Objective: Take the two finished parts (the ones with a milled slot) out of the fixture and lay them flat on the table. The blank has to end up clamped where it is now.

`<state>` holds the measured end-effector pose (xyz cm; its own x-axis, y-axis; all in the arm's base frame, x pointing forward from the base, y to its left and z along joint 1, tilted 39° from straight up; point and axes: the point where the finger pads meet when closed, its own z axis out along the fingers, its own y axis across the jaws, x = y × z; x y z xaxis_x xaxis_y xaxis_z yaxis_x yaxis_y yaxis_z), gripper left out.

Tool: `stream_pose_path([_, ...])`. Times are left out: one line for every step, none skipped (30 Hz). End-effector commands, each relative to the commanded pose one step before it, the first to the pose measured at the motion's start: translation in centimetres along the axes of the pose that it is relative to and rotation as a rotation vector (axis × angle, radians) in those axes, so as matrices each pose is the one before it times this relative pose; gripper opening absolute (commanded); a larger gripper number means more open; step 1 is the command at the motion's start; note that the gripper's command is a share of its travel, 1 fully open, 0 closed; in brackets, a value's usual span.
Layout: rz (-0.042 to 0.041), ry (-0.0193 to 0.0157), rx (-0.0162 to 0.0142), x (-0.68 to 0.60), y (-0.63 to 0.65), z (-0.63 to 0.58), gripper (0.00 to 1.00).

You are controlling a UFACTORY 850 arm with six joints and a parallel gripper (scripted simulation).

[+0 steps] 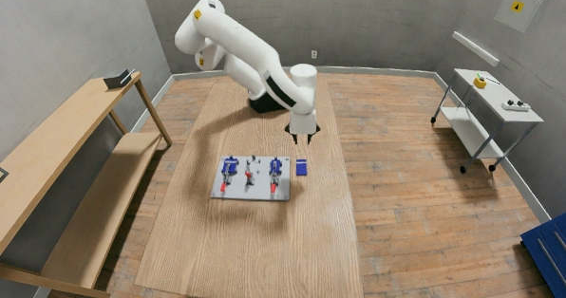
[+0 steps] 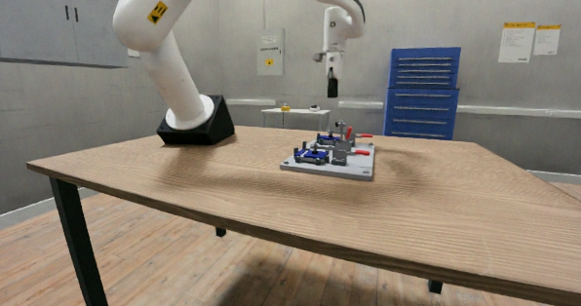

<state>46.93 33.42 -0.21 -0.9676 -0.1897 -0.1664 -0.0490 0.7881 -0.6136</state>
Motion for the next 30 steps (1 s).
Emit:
stream_pose_path([0.00038,-0.00078,-0.0003,-0.048,-0.002,-1.069,0.48])
stream_pose_path([0.0,0.0,0.0,0.0,0.0,-0.163,0.48])
stream_pose_path([0.0,0.0,0.0,0.0,0.0,-0.107,0.48])
stream_pose_path([0.0,0.0,0.0,0.0,0.0,-0.059,0.48])
stream_pose_path([0.0,0.0,0.0,0.0,0.0,-0.023,0.48])
stream_pose_path([0.0,0.0,0.0,0.0,0.0,-0.004,0.48])
stream_pose_path([0.0,0.0,0.0,0.0,-0.008,0.0,0.48])
stream_pose_path([0.0,0.0,0.0,0.0,-0.051,0.0,0.48])
stream_pose_path([0.0,0.0,0.0,0.0,-0.13,0.0,0.48])
stream_pose_path([0.0,0.0,0.0,0.0,-0.236,0.0,0.48])
stream_pose_path([0.0,0.0,0.0,0.0,-0.367,0.0,0.48])
stream_pose_path([0.0,0.0,0.0,0.0,-0.514,0.0,0.48])
stream_pose_path([0.0,0.0,0.0,0.001,-0.674,0.0,0.48])
stream_pose_path([0.0,0.0,0.0,-0.001,-0.847,0.0,0.48])
stream_pose_path([0.0,0.0,0.0,0.0,-1.024,0.0,0.48])
stream_pose_path([0.0,0.0,0.0,0.0,-1.208,0.0,0.48])
stream_pose_path([0.0,0.0,0.0,0.0,0.0,0.0,0.48])
stream_pose_path([0.0,0.0,0.0,0.0,0.0,0.0,0.48])
stream_pose_path([0.0,0.0,0.0,0.0,-1.393,0.0,0.48])
stream_pose_path([0.0,0.0,0.0,-0.001,-1.58,0.0,0.48])
stream_pose_path([0.0,0.0,0.0,0.0,-1.764,0.0,0.48])
stream_pose_path([0.0,0.0,0.0,-0.001,-1.92,0.0,0.48])
stream_pose_path([0.0,0.0,0.0,0.007,-1.05,0.016,0.48])
stream_pose_path([0.0,0.0,0.0,0.009,-1.07,0.02,0.48])
stream_pose_path([0.0,0.0,0.0,0.003,-1.217,0.021,0.48])
stream_pose_path([0.0,0.0,0.0,0.0,-1.263,0.021,0.48])
stream_pose_path([0.0,0.0,0.0,0.001,-1.249,0.021,0.48])
stream_pose_path([0.0,0.0,0.0,0.006,-1.228,0.022,0.48])
stream_pose_path([0.0,0.0,0.0,0.009,-1.221,0.022,0.48])
stream_pose_path([0.0,0.0,0.0,0.009,-1.221,0.02,0.48])
